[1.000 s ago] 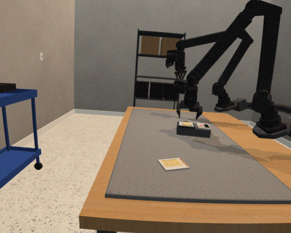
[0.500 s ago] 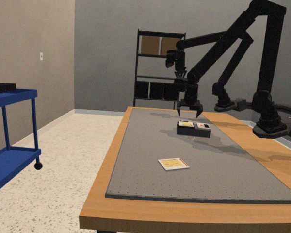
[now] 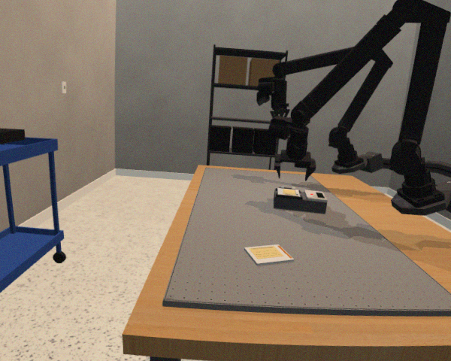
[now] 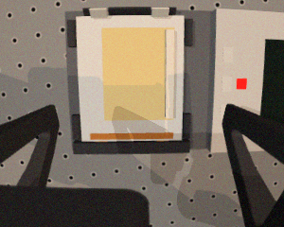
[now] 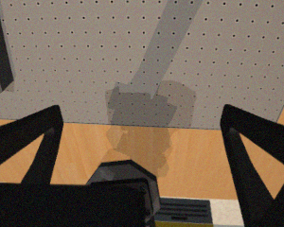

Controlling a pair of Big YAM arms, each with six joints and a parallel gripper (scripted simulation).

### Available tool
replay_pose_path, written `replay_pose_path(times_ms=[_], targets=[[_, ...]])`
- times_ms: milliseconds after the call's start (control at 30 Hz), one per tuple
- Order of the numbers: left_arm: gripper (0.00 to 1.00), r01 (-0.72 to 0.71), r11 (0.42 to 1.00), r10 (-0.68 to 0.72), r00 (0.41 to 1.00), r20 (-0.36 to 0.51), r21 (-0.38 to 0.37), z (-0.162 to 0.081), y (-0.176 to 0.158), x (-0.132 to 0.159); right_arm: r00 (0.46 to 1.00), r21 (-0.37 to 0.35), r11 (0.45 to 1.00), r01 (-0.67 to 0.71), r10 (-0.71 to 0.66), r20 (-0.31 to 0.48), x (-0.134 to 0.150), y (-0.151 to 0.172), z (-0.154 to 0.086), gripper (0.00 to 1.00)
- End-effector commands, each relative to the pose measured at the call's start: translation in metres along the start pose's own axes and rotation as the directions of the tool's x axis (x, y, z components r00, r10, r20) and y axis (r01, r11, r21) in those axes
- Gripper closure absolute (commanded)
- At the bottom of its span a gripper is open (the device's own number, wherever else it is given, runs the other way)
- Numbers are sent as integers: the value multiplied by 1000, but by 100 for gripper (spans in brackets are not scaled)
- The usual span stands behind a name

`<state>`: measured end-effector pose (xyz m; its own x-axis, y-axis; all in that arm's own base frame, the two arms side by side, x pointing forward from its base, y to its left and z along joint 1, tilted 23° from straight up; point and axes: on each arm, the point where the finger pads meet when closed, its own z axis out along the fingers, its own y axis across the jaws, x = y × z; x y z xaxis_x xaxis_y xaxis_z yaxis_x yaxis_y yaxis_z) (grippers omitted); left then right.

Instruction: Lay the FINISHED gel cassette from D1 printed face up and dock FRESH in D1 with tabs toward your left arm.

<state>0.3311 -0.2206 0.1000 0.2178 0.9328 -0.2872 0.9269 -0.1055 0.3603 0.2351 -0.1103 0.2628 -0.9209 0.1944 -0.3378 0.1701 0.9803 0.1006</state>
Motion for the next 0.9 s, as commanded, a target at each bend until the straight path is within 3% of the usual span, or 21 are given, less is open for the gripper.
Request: replay_pose_path(times_ms=[0,267,467,800,867], targets=[[2,61,997,-62,998,-5,-36,-18,17,6,999,18,1000,-10,9,44,-18,-3,-24,0],[2,304,951,-307,950,-64,-54,-41,29,36,999,18,1000,-10,9,44,-18,-3,-24,0],[2,334,941,-338,939,-69,-60,-53,34,51,999,18,1000,-10,9,44,-18,-3,-24,0],[2,577,807,-589,801,-104,-124,-84,39,90,999,18,1000,-10,9,44,-18,-3,-24,0],[2,577,807,-589,801,-104,-124,-91,39,97,999,18,1000,-10,9,44,-18,-3,-24,0]])
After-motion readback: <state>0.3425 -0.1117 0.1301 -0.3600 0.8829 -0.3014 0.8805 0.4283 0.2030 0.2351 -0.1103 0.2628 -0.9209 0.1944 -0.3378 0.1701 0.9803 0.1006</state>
